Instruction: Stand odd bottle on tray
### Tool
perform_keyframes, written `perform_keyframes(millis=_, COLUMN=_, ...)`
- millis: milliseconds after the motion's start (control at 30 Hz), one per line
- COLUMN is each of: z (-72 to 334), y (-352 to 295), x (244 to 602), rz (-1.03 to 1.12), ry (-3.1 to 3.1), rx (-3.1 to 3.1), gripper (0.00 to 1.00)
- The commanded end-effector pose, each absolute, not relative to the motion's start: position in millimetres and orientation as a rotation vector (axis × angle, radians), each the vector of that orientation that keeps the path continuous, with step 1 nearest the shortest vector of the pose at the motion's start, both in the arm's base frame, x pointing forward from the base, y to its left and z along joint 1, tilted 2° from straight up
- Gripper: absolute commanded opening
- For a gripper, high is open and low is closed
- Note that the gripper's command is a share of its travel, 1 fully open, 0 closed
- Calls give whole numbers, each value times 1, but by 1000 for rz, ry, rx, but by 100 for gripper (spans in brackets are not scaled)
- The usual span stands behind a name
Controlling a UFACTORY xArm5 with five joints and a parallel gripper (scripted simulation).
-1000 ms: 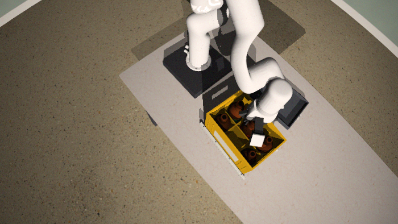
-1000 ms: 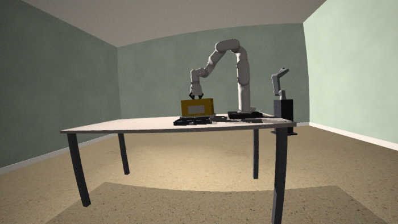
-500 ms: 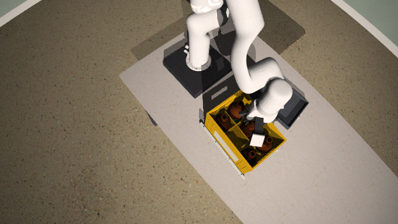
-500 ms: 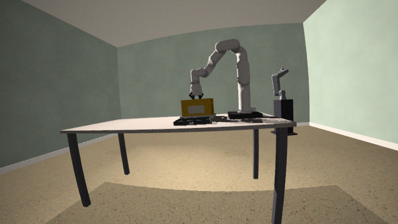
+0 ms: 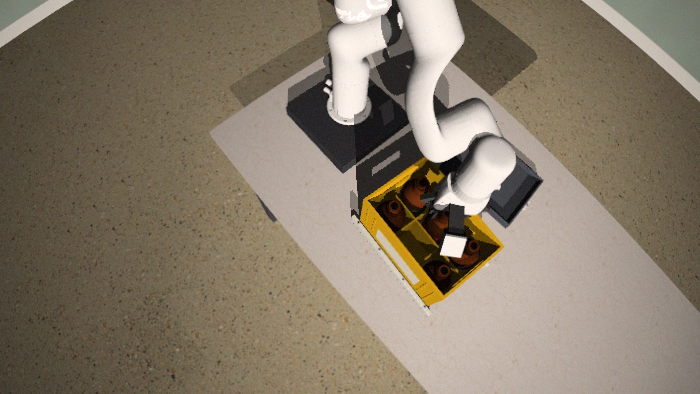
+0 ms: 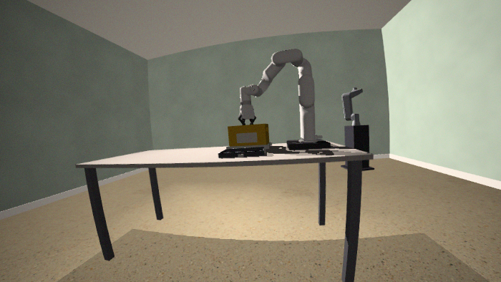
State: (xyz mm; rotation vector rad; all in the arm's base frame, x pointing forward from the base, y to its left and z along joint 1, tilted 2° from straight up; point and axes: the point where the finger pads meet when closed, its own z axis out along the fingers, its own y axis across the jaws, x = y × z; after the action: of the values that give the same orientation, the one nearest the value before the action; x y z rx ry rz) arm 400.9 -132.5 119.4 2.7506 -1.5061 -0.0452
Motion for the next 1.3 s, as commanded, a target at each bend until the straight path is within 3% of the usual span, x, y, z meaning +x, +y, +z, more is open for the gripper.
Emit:
perform_keyframes(millis=0, z=130, y=-133, x=402, rz=-38, ry=-1507, rx=2751, gripper=65)
perform_keyframes(millis=700, z=188, y=-135, x=403, rz=-38, ry=-1507, rx=2751, gripper=65)
perform_keyframes(millis=1133, z=196, y=-135, x=403, rz=-38, ry=-1507, rx=2751, gripper=65)
perform_keyframes(millis=1167, z=196, y=-135, x=403, rz=-38, ry=-1507, rx=2751, gripper=0)
perform_keyframes(millis=1267, z=196, y=-135, x=403, rz=-38, ry=-1507, rx=2751, gripper=0)
